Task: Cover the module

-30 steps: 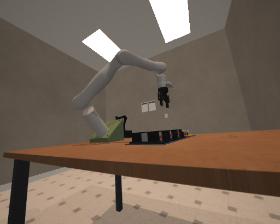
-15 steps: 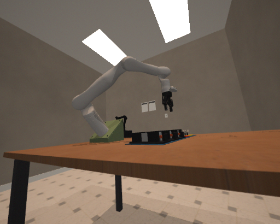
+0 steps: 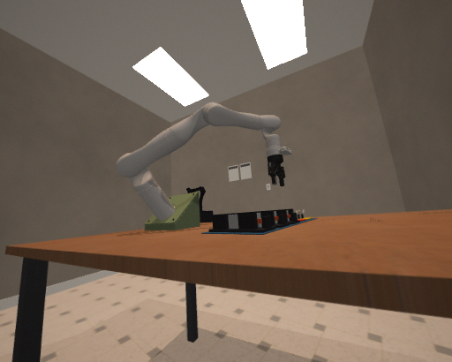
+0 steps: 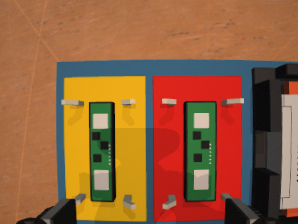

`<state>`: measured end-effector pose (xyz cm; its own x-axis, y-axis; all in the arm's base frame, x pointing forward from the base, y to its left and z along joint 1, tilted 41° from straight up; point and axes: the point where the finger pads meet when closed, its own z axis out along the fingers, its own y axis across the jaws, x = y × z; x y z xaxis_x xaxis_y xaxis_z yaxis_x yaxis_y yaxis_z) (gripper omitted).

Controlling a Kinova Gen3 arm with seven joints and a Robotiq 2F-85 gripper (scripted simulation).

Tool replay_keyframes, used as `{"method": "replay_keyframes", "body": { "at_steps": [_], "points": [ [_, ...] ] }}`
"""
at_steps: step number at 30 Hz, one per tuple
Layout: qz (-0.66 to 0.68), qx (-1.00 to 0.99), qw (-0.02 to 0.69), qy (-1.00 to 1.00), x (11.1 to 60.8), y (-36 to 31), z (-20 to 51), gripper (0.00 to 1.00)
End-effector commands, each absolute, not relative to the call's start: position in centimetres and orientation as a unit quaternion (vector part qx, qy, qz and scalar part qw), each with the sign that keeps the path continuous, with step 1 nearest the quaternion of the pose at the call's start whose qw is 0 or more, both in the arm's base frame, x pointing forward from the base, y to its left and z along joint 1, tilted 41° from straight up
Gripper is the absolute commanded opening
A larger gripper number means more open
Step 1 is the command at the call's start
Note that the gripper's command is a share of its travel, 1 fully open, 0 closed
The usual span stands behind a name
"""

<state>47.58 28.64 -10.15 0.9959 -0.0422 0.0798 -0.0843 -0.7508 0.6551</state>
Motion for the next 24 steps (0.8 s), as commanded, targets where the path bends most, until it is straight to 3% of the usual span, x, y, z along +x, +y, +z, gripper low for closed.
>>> {"method": "replay_keyframes", "body": {
  "at_steps": [1,24],
  "points": [
    [0.029,0.935,0.352,-0.034,48.7,29.3,-12.9,1.0],
    [0.029,0.935,0.352,-0.034,50.6,30.2,-18.3,1.0]
  ]
}}
